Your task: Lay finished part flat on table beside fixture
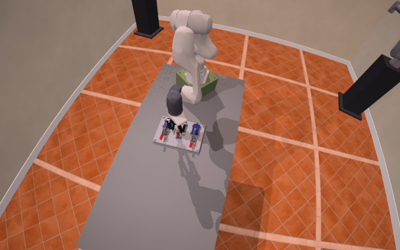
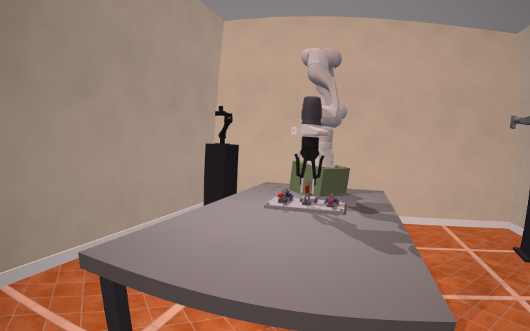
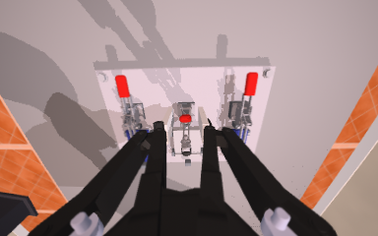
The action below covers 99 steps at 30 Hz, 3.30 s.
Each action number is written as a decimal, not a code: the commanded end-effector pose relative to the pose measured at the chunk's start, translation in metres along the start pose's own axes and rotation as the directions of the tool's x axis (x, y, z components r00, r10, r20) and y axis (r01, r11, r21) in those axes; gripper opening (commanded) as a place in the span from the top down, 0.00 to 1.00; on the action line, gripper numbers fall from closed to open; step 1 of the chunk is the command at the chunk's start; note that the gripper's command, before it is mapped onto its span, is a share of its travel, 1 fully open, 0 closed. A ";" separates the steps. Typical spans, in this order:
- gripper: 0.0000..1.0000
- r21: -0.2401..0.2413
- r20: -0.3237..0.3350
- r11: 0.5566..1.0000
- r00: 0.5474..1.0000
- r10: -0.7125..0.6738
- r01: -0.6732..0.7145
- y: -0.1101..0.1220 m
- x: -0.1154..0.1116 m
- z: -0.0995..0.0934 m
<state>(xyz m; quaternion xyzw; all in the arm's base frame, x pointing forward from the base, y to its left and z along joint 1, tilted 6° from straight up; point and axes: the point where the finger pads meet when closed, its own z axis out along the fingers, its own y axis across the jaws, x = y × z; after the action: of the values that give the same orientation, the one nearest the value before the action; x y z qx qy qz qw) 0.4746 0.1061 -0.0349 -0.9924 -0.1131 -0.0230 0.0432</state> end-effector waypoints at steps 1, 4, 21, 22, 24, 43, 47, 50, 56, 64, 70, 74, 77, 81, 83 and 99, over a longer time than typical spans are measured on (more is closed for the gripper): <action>0.72 -0.001 -0.004 1.000 1.000 0.003 -0.003 0.000 0.002 0.000; 0.72 -0.001 -0.004 1.000 1.000 0.003 -0.003 0.000 0.002 0.000; 0.72 -0.001 -0.004 1.000 1.000 0.003 -0.003 0.000 0.002 0.000; 1.00 -0.001 -0.004 1.000 1.000 0.003 -0.003 0.000 0.002 0.000; 1.00 -0.001 -0.004 1.000 1.000 0.003 -0.003 0.000 0.002 0.000; 1.00 -0.001 -0.004 1.000 1.000 0.003 -0.003 0.000 0.002 0.000; 1.00 -0.001 -0.004 1.000 1.000 0.003 -0.003 0.000 0.002 0.000; 1.00 -0.001 -0.004 1.000 1.000 0.003 -0.003 0.000 0.002 0.000; 1.00 -0.001 -0.004 1.000 1.000 0.003 -0.003 0.000 0.002 0.000; 1.00 -0.001 -0.004 1.000 1.000 0.003 -0.003 0.000 -0.001 0.000; 1.00 -0.001 -0.004 1.000 1.000 0.003 -0.003 0.000 -0.002 0.000; 1.00 -0.001 -0.004 1.000 1.000 0.003 -0.003 0.000 -0.002 0.000; 1.00 -0.001 -0.004 1.000 1.000 0.003 -0.003 0.000 -0.002 0.000; 1.00 -0.001 -0.004 1.000 1.000 0.003 -0.003 0.000 -0.002 0.000; 1.00 -0.001 -0.004 1.000 1.000 0.003 -0.003 0.000 -0.002 0.000; 1.00 -0.001 -0.004 1.000 1.000 0.003 -0.003 0.000 -0.002 0.000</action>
<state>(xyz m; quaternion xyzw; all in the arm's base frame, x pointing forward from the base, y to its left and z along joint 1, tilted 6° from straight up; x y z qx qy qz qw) 0.4744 0.1061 -0.0347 -0.9923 -0.1130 -0.0261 0.0429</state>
